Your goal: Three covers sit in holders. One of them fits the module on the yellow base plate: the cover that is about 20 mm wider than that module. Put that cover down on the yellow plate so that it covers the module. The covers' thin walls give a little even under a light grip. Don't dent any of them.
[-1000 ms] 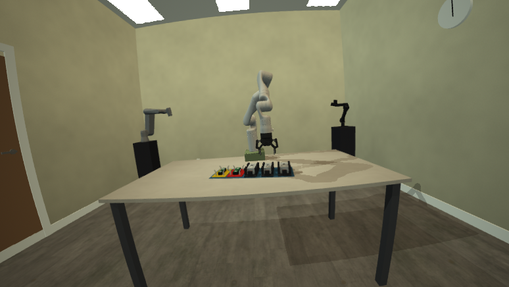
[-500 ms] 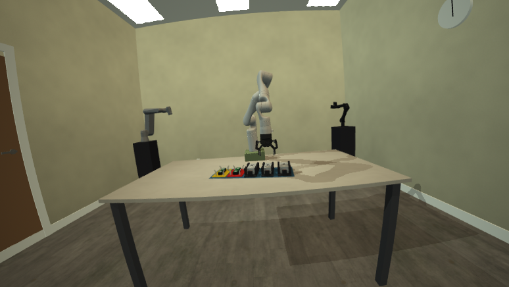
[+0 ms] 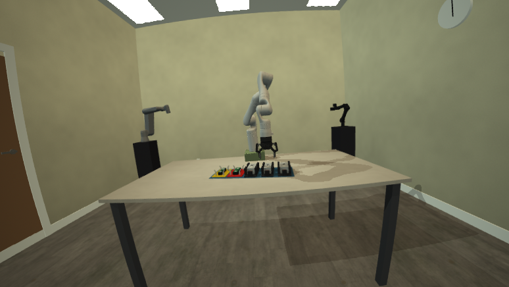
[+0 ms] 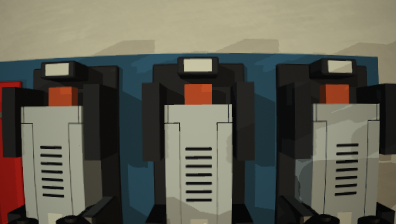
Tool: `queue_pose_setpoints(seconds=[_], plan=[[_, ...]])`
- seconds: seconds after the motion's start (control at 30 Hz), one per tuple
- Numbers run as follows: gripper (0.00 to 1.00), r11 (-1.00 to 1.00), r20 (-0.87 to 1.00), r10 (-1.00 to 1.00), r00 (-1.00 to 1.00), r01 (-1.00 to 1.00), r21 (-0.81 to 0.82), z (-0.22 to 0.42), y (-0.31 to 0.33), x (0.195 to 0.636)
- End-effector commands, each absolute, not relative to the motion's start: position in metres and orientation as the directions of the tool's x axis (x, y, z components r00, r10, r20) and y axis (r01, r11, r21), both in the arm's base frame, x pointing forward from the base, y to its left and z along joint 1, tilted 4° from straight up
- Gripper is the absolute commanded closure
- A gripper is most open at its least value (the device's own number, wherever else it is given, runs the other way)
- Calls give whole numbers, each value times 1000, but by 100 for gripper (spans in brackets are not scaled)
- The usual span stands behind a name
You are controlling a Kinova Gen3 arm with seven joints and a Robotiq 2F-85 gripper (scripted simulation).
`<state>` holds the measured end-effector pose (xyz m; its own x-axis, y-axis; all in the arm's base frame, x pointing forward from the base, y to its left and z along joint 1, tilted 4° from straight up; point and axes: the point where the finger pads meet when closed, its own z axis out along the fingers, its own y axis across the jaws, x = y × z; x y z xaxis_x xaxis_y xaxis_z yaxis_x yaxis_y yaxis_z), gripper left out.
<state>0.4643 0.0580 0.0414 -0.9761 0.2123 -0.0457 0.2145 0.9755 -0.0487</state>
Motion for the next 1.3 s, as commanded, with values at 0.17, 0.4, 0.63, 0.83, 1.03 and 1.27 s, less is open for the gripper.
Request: queue_pose_setpoints(seconds=[0.17, 0.4, 0.63, 0.83, 1.03, 1.27], plan=[[0, 976, -47, 212, -976, 214, -48, 30, 57, 465], [0, 976, -47, 212, -976, 215, -48, 22, 57, 466], [0, 976, -47, 212, -976, 215, -48, 19, 57, 466], [0, 976, -47, 212, -976, 215, -48, 13, 56, 466], [0, 976, -47, 212, -976, 215, -48, 12, 56, 466], [0, 976, -47, 212, -976, 215, -48, 7, 56, 466]])
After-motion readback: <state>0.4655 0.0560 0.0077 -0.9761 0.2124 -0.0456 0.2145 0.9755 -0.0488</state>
